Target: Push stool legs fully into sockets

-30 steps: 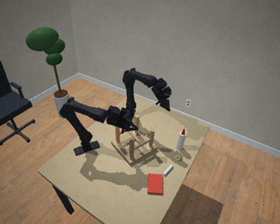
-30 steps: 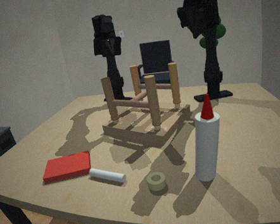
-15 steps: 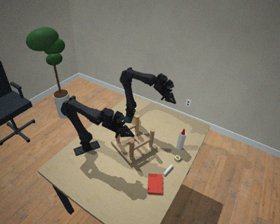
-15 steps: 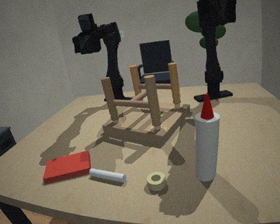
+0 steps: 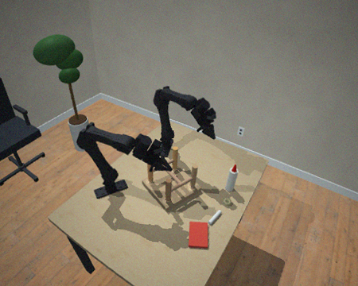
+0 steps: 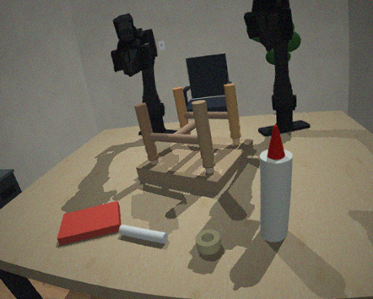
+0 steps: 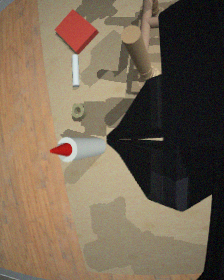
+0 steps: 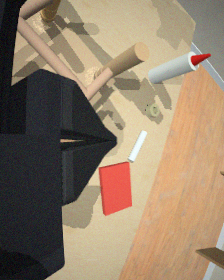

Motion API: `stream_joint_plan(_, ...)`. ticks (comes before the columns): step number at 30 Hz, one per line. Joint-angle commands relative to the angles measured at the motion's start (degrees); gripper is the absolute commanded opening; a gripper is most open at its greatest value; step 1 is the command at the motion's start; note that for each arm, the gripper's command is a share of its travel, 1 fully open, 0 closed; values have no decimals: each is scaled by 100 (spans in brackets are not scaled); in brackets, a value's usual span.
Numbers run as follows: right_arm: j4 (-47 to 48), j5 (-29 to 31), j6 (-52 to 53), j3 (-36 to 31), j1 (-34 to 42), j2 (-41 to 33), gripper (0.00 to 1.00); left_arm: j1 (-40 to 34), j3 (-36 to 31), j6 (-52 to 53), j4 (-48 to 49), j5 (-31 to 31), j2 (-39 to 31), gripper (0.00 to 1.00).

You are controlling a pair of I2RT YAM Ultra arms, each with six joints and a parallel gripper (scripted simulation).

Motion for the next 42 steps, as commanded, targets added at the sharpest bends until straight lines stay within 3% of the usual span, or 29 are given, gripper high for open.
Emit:
stream_joint_plan(1, -1280, 169, 130, 428, 379, 51, 0, -376, 299, 16, -860, -5, -224, 0)
stream_joint_plan(3, -1280, 169, 130, 428, 379, 51, 0, -376, 299, 16, -860, -5, -224, 0)
stream_joint_plan(18, -5142, 613, 481, 2008, 2262, 442, 0, -2346, 726, 29, -3459, -20, -361, 0)
stream_joint_plan(20, -5142, 613, 481, 2008, 2262, 442, 0, -2346, 726, 29, -3459, -20, -361, 0)
stream_joint_plan(24, -6076, 728, 609, 2420, 2755, 591, 0, -2854, 820, -12, -4044, -39, -403, 0)
stream_joint_plan(33, -6084, 713, 682, 2608, 3107, 382, 0, -3211, 861, -87, -3942, -41, -458, 0)
stream_joint_plan(34, -6053, 706, 682, 2611, 3111, 359, 0, -3219, 468, -87, -3912, -43, -435, 0)
stream_joint_plan(42, -6035, 709, 688, 2615, 3002, 400, 0, -3134, 241, -53, -3729, -34, -481, 0)
